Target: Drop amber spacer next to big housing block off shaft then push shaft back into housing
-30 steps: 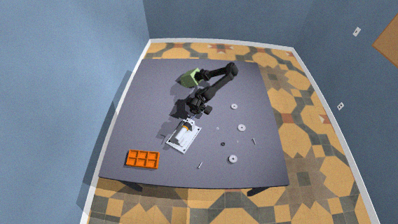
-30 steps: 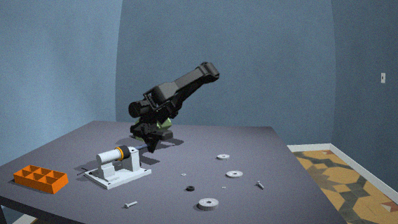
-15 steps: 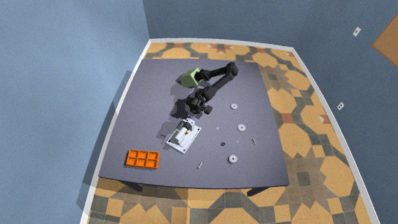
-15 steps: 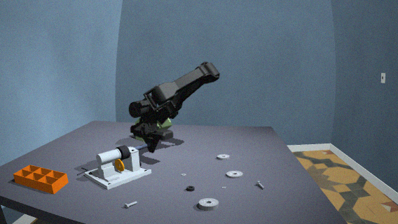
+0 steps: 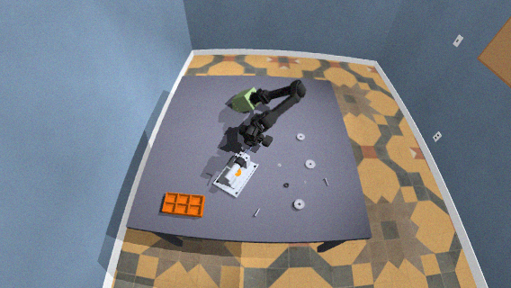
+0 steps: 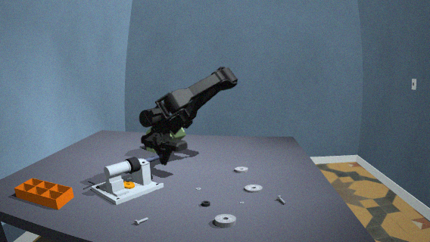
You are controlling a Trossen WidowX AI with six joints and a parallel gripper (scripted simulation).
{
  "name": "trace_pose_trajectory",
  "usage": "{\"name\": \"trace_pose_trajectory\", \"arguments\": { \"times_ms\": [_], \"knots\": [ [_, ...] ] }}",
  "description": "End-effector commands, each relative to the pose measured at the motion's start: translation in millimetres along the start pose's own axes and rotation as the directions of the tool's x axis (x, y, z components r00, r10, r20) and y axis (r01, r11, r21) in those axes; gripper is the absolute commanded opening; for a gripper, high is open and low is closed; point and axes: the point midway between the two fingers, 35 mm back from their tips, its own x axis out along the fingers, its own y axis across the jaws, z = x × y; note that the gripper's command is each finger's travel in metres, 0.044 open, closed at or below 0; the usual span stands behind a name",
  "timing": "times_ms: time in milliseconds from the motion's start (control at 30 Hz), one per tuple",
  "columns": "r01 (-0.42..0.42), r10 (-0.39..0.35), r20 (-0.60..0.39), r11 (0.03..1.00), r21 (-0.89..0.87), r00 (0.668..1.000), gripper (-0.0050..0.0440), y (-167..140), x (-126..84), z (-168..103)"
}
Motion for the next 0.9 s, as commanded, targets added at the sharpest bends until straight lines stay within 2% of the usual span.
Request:
{"name": "trace_pose_trajectory", "arguments": {
  "times_ms": [0, 867],
  "knots": [
    [-0.003, 0.003, 0.016, 1.000, -0.013, 1.000, -0.0050, 3.7, -3.9, 2.8],
    [-0.001, 0.001, 0.019, 1.000, -0.017, 1.000, -0.0050, 3.1, -4.7, 10.9]
  ]
}}
